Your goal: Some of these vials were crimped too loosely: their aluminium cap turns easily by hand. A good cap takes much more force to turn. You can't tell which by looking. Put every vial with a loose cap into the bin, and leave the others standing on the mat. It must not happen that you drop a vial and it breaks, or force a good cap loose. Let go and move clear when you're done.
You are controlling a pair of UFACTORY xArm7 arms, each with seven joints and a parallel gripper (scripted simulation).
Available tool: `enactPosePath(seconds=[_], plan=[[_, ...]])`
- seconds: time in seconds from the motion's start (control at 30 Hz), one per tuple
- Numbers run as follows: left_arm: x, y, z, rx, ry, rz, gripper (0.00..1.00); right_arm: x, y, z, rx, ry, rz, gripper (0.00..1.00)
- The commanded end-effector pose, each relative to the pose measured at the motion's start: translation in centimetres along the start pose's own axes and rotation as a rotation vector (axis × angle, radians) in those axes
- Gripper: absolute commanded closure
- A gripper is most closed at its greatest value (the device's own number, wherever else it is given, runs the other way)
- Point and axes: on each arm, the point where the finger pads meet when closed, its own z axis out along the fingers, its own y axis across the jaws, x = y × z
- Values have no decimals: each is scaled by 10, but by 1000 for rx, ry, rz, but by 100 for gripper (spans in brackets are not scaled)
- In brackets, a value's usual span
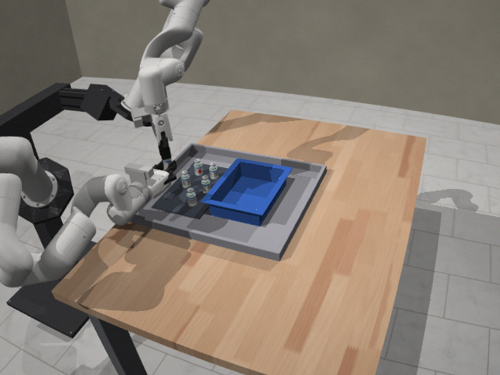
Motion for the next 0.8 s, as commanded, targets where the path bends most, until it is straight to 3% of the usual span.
enactPosePath(seconds=[0.0,0.07,0.1,0.63,0.77], plan=[[1,-1,-2,5,2,-8,77,2,0,0,1,3,-3,100],[1,-1,-2,5,2,-8,77,2,0,0,1,3,-3,100],[1,-1,-2,5,2,-1,77,2,0,0,1,4,-3,0],[1,-1,-2,5,2,-1,77,2,0,0,1,4,-3,0],[1,-1,-2,5,2,-1,77,2,0,-13,1,4,-3,0]])
